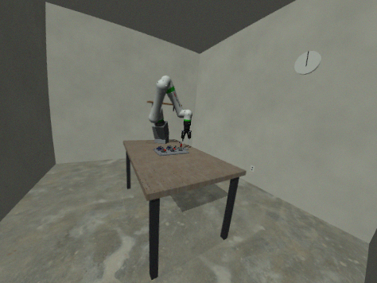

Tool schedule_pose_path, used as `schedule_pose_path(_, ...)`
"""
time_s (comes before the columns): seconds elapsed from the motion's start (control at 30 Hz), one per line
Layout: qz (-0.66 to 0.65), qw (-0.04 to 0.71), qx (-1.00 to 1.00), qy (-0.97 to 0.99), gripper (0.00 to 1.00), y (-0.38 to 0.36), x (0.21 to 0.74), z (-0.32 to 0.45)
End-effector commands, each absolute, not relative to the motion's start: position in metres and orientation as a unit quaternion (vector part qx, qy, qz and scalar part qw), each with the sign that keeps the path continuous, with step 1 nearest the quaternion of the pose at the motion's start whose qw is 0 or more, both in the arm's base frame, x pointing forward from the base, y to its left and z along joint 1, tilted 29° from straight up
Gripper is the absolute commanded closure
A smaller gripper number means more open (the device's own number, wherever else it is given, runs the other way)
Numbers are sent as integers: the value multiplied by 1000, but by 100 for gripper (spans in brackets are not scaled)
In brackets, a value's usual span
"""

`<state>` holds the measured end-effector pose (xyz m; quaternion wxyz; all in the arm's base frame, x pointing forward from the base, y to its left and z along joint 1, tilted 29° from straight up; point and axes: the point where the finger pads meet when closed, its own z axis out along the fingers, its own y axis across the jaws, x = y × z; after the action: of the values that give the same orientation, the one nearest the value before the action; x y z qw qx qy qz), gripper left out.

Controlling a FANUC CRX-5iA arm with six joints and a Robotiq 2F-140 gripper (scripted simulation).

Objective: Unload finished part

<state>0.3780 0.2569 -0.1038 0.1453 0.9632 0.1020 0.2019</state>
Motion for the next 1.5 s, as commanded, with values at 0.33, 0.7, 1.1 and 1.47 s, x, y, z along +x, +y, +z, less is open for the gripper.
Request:
schedule_pose_path(0.33, 201, 146, 963, 102, 53, 266, 364, -72)
schedule_pose_path(0.7, 201, 146, 963, 102, 53, 266, 364, -72)
schedule_pose_path(1.1, 201, 146, 963, 102, 53, 266, 364, -72)
schedule_pose_path(1.47, 201, 146, 963, 102, 53, 266, 364, -72)
